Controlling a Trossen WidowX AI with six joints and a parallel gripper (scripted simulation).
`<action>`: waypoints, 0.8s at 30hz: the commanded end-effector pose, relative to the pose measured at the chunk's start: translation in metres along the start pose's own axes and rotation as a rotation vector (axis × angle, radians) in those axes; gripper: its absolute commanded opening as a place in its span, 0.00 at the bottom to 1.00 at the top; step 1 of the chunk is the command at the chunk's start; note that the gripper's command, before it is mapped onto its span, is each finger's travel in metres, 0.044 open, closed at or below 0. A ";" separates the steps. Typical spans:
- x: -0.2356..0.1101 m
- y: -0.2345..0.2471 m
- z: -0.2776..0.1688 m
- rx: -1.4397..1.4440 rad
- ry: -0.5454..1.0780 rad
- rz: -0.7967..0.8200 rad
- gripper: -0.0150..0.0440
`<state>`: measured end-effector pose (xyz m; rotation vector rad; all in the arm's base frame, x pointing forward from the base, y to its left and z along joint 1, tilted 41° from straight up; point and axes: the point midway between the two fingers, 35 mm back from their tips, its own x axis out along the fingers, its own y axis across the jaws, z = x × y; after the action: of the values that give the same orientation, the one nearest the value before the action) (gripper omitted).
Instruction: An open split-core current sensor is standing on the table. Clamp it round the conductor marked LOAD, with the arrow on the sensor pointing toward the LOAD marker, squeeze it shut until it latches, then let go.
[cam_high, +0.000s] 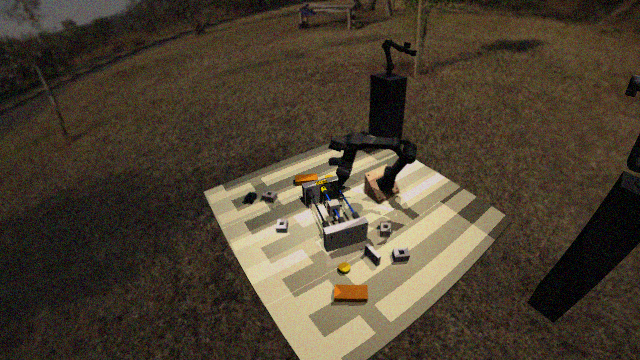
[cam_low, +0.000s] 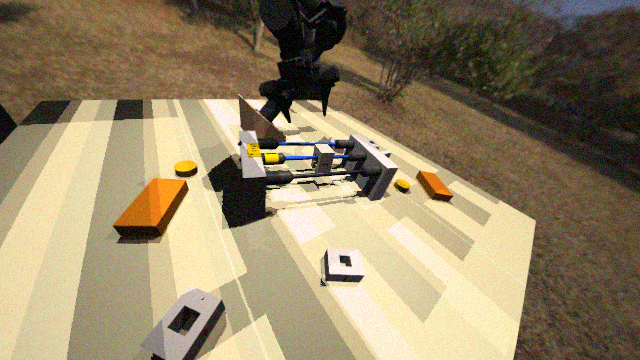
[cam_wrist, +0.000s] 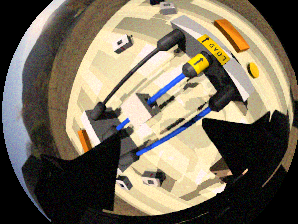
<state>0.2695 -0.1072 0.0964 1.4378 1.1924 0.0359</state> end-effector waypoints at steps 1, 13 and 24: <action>-0.012 -0.033 -0.012 -0.633 -0.151 0.193 1.00; -0.021 -0.049 -0.020 -1.135 -0.365 0.221 1.00; -0.021 -0.045 -0.015 -1.024 -0.302 0.213 1.00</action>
<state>0.2209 -0.1204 0.0786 0.6011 0.5765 0.4880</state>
